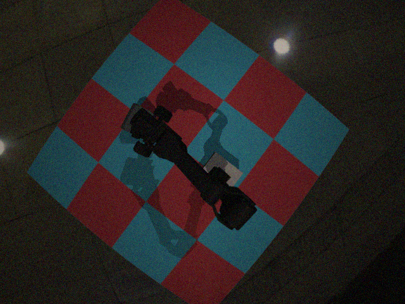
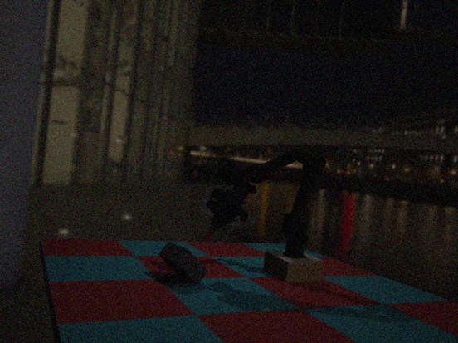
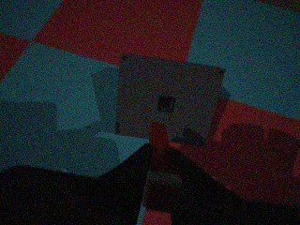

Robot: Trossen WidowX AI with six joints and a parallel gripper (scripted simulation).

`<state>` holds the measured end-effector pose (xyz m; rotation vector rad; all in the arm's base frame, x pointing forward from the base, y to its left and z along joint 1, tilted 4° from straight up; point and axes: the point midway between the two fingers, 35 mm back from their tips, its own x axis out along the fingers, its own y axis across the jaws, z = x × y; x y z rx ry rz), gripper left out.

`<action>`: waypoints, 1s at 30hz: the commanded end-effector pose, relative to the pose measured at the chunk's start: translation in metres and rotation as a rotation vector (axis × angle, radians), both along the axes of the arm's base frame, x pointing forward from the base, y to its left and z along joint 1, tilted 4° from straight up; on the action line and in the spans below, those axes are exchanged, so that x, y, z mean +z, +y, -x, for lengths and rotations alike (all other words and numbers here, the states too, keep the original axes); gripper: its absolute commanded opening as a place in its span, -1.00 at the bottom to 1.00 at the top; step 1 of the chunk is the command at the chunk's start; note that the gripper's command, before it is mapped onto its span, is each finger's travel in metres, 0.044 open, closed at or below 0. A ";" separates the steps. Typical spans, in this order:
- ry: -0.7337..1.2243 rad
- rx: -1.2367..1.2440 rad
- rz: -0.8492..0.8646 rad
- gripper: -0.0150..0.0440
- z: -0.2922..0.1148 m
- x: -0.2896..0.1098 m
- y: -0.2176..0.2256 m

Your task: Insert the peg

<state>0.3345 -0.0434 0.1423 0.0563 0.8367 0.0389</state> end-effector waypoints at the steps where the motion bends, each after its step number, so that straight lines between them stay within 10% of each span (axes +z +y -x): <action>1: -0.004 0.006 0.003 -0.49 -0.004 -0.006 -0.001; 30: -0.052 0.012 0.034 -0.49 -0.031 -0.031 -0.008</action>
